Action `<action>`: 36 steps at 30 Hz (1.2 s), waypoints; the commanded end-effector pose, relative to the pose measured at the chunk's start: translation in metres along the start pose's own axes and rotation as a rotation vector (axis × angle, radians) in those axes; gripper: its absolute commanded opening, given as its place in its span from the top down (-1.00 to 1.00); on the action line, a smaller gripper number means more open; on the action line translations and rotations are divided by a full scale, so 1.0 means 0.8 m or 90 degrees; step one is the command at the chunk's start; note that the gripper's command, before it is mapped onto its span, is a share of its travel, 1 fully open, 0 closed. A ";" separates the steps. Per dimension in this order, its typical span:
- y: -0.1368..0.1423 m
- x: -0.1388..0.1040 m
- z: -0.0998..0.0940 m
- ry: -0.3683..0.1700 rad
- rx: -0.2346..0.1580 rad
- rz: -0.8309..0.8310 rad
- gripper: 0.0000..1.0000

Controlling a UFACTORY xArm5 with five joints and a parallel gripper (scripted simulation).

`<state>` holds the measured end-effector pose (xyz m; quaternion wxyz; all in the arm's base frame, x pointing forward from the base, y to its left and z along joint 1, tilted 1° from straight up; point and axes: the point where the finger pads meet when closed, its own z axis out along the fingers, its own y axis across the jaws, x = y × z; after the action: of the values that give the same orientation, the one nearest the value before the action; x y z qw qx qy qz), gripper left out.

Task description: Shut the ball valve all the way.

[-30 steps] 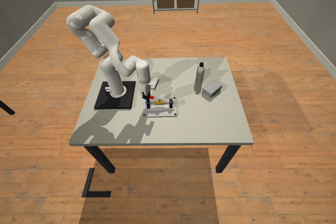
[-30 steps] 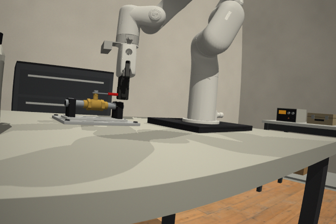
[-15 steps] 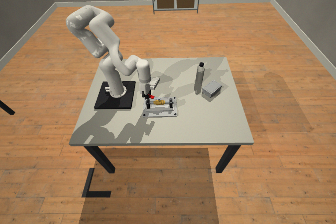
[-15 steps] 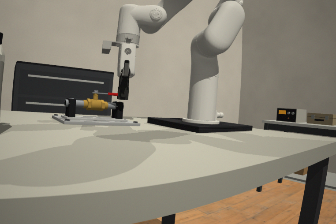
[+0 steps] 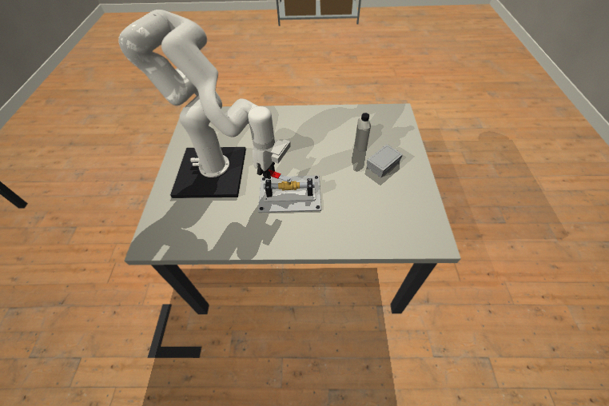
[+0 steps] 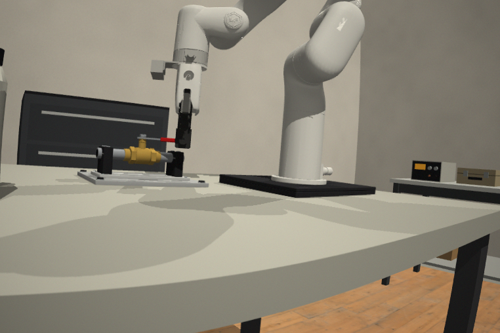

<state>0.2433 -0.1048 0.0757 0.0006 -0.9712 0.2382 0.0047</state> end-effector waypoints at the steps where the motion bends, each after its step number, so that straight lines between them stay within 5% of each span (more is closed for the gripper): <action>1: -0.004 0.001 -0.001 0.002 0.000 0.021 1.00; 36: -0.025 0.004 -0.001 0.002 0.000 0.149 1.00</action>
<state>0.2525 -0.0905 0.0758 -0.0002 -0.9415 0.3369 0.0047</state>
